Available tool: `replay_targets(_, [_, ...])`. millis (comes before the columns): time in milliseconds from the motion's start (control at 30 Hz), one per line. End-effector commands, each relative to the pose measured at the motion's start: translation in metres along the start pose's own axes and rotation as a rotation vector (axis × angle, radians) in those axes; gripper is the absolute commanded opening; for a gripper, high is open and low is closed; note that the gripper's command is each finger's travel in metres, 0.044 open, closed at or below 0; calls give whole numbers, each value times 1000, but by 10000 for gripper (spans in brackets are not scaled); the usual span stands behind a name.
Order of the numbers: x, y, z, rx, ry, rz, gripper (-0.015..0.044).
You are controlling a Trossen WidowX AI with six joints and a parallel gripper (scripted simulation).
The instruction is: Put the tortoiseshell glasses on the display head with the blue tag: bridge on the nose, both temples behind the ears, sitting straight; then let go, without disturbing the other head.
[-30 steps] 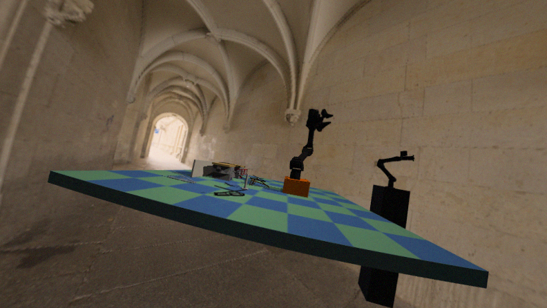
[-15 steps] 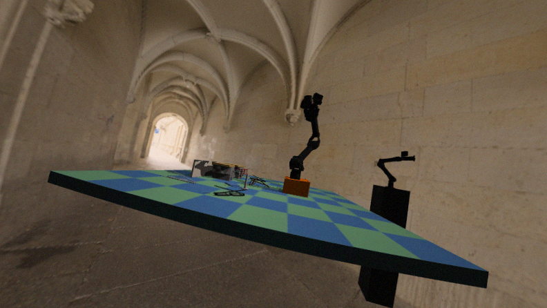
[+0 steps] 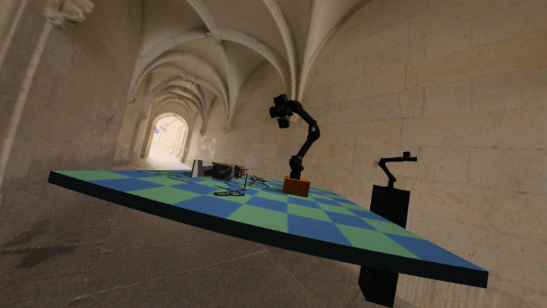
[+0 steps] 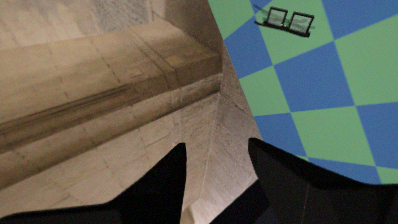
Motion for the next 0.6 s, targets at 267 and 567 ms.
replay_targets(267, [34, -86, 96, 349, -210, -223, 200])
replay_targets(567, [41, -188, 157, 593, -380, -449, 200])
Point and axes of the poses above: the point midway between the two fingers, 35 mm back from their tips, its own x axis out along the fingers, its own y axis across the jaws, z = x × y, the point moved 2 cm from there along -x, back along the fingers, and after that the axes turned 13 degrees about -x, right-handed, at the moved point
